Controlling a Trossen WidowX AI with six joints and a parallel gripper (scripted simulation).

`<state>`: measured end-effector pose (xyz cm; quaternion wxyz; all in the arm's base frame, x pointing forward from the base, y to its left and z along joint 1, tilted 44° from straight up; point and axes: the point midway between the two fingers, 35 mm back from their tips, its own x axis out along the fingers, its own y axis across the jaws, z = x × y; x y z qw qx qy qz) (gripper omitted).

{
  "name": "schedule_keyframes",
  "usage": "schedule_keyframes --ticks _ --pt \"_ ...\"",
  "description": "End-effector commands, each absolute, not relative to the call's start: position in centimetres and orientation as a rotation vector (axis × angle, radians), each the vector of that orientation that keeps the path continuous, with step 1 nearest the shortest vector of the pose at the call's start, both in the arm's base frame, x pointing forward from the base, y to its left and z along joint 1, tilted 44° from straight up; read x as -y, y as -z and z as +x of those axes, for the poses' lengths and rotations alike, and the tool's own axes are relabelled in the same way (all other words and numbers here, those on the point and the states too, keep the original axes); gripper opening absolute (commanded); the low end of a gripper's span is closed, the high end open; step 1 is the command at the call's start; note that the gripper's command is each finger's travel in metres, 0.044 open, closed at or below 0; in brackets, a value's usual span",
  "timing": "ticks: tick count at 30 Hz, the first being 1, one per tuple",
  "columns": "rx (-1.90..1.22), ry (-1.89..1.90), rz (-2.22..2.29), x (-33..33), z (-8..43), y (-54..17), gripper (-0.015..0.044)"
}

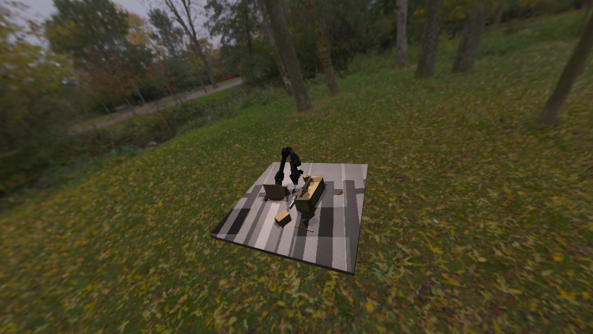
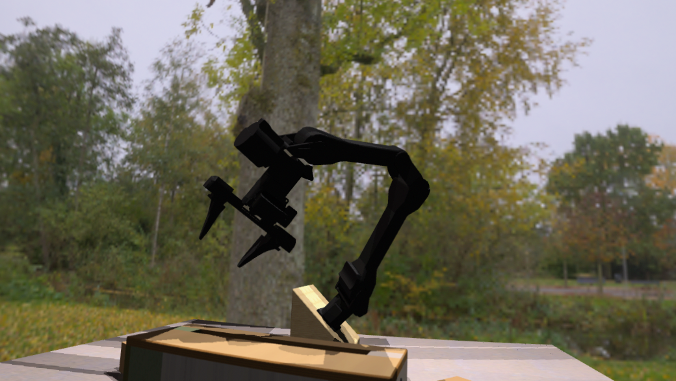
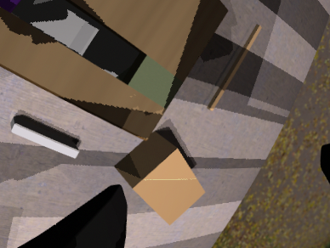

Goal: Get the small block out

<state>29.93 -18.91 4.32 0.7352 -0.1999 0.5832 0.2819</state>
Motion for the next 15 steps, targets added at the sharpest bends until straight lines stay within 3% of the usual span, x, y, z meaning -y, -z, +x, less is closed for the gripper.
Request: schedule_keyframes --ticks 1,7,15 --pt "-1.185 -0.931 -0.6 12.4 30.1 -5.0 0.04" --pt "-0.966 -1.383 -0.824 3.3 28.5 -6.3 0.04" --pt "-0.957 -1.397 -0.83 2.9 28.5 -6.2 0.04"
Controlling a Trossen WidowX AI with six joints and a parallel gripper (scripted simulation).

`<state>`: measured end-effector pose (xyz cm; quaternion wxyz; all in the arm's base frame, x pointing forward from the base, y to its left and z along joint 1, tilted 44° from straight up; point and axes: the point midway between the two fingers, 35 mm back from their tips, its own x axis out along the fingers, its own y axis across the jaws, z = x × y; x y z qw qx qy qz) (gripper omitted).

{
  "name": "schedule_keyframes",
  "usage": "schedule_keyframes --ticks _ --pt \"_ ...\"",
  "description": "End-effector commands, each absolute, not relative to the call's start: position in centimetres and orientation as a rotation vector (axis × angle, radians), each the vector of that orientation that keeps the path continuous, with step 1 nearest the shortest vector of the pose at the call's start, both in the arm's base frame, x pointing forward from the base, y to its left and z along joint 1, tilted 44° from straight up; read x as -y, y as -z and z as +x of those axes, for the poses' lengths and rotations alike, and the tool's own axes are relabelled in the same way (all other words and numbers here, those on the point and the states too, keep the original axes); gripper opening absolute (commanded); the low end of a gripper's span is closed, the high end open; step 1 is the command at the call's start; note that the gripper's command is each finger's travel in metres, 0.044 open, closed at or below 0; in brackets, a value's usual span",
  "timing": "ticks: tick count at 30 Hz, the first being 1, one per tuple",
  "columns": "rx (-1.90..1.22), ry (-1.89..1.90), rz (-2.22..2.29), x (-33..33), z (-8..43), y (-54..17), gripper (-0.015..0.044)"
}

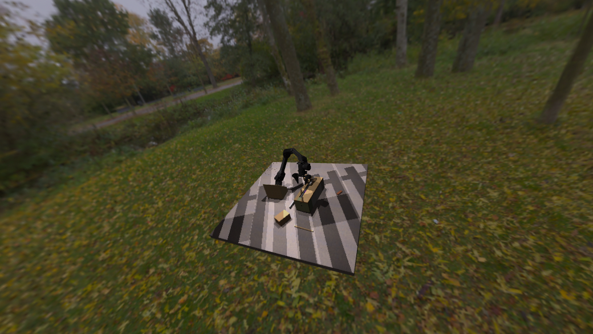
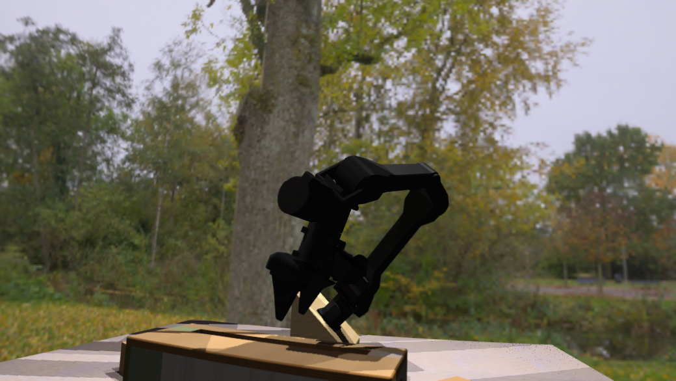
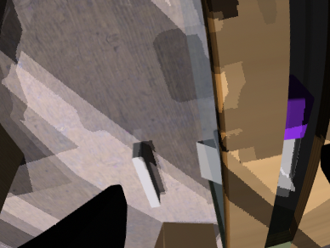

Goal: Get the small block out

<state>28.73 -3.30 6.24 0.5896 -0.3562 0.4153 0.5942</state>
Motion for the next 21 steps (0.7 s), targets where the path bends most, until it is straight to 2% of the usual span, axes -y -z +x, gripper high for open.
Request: schedule_keyframes --ticks 1,21 --pt "-0.957 -1.397 -0.83 2.9 28.5 -6.2 0.04" --pt "-0.957 -1.396 -0.831 0.5 28.9 -4.0 0.04"
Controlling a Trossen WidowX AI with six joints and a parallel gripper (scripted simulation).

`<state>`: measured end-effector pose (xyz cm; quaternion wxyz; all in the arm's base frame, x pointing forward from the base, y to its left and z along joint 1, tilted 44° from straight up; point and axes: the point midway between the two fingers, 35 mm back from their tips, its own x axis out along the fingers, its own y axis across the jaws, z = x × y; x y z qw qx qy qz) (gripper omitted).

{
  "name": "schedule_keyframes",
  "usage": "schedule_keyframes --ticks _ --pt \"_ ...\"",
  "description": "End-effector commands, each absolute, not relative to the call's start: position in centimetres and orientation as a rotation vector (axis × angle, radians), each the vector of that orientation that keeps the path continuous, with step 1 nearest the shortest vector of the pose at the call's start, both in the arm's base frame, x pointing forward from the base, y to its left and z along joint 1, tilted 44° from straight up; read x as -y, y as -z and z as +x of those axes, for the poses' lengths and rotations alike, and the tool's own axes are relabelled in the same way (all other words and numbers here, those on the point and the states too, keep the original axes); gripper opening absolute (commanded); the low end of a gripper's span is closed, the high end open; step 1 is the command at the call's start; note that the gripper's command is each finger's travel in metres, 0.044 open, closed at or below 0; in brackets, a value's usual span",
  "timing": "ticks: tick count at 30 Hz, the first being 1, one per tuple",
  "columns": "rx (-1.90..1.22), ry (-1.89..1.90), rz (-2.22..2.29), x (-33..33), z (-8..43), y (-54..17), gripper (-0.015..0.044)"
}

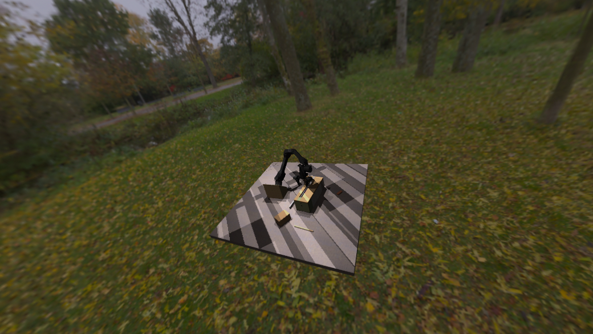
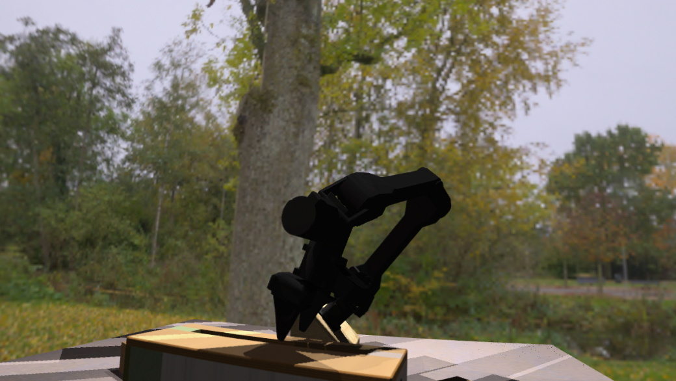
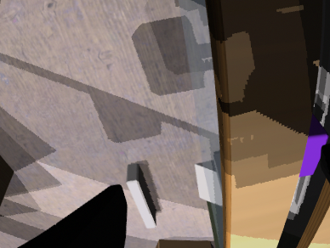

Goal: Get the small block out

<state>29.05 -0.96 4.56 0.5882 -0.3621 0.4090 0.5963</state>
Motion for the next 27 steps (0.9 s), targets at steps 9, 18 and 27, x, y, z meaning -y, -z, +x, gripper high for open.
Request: schedule_keyframes --ticks 9,18,27 --pt "-0.956 -1.396 -0.83 -0.6 28.9 -3.0 0.04" --pt "-0.955 -1.396 -0.829 -1.7 28.9 -2.0 0.04" --pt "-0.948 -1.39 -0.842 -2.2 29.1 -1.8 0.04"
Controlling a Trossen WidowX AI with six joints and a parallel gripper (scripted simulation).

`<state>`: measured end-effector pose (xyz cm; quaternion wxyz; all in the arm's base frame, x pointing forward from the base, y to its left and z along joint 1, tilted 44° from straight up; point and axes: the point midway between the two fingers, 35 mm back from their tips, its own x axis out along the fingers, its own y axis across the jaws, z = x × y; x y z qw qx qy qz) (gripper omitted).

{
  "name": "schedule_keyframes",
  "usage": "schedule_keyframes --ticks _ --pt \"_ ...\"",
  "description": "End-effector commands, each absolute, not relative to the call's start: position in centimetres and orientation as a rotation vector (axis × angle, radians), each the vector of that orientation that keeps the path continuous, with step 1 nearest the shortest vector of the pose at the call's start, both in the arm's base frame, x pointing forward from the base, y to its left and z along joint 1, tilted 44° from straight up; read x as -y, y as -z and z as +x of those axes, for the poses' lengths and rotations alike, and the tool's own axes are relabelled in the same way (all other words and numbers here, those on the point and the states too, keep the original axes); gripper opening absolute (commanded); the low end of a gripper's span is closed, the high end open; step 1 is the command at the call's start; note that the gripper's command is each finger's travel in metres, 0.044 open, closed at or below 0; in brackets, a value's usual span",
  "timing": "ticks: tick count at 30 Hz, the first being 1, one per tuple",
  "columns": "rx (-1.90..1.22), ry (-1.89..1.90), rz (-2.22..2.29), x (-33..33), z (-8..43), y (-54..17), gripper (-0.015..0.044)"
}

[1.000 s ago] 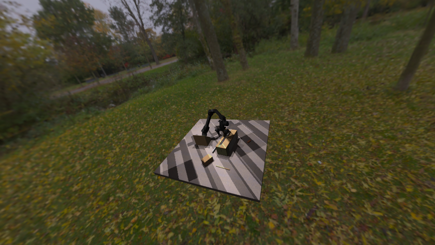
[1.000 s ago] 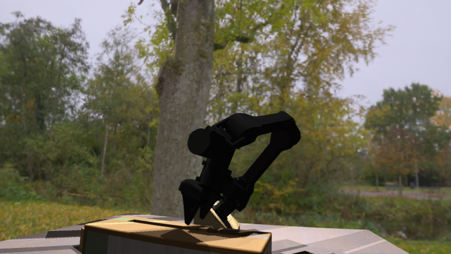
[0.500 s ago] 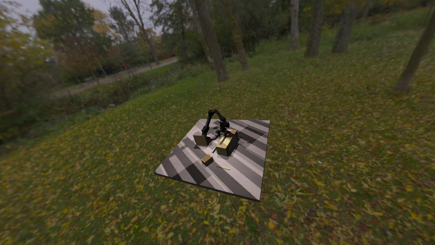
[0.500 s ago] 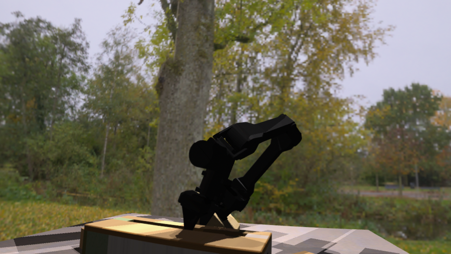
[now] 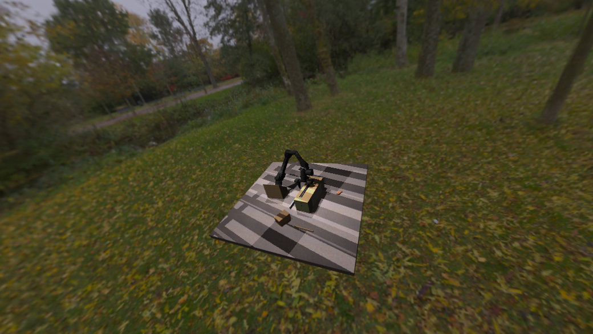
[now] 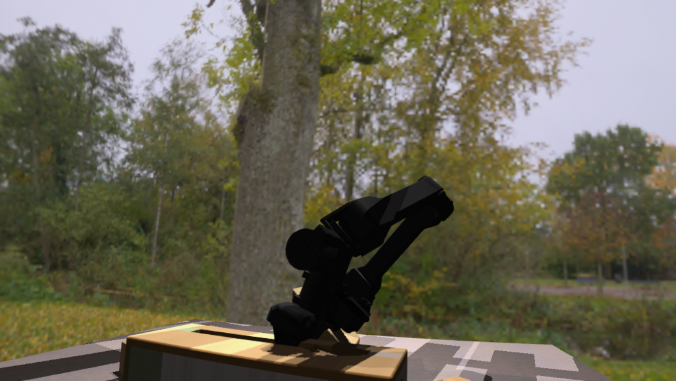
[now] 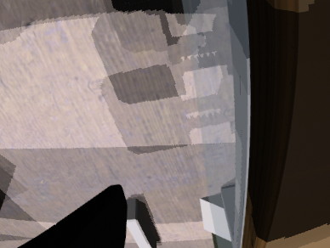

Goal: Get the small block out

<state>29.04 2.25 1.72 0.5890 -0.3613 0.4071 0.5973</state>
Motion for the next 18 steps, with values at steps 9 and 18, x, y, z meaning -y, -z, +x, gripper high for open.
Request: schedule_keyframes --ticks 9,18 --pt "-0.949 -1.39 -0.842 -0.9 28.9 -0.4 0.04" --pt "-0.95 -1.39 -0.843 0.8 28.7 1.2 0.04"
